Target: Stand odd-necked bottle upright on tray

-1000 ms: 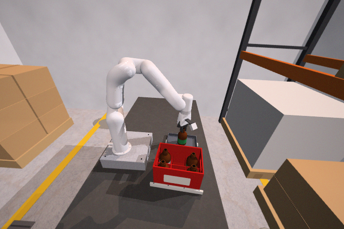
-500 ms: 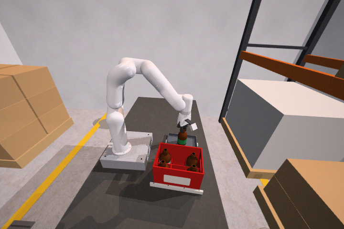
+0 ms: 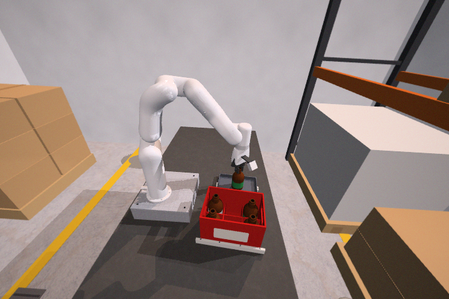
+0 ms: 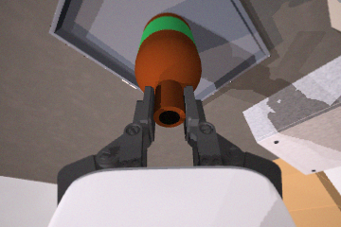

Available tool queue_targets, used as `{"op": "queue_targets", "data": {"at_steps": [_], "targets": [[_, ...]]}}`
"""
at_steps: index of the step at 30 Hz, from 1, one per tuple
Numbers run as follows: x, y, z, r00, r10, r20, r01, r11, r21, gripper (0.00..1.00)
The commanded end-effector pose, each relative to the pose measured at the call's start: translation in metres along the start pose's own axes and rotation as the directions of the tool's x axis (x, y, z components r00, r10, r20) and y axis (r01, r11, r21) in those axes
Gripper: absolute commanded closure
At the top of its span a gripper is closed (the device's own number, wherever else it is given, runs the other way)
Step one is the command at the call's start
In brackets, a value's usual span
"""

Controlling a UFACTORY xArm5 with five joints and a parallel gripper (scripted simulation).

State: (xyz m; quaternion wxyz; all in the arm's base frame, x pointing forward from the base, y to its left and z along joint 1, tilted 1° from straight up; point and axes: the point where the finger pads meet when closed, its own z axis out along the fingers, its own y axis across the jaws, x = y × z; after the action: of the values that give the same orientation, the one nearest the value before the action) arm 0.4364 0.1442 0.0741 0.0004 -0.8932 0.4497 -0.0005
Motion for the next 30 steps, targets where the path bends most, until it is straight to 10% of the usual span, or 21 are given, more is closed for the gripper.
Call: {"op": "queue_targets", "data": {"at_steps": [1,2,30], "targets": [[0.0004,-0.0013,-0.0015,1.0,0.0,-0.001,0.0,1.0,0.004,1.0],[0.0004,-0.0013,-0.0015,1.0,0.0,-0.001,0.0,1.0,0.004,0.0],[0.0004,-0.0013,-0.0015,1.0,0.0,-0.001,0.0,1.0,0.004,0.0]]}}
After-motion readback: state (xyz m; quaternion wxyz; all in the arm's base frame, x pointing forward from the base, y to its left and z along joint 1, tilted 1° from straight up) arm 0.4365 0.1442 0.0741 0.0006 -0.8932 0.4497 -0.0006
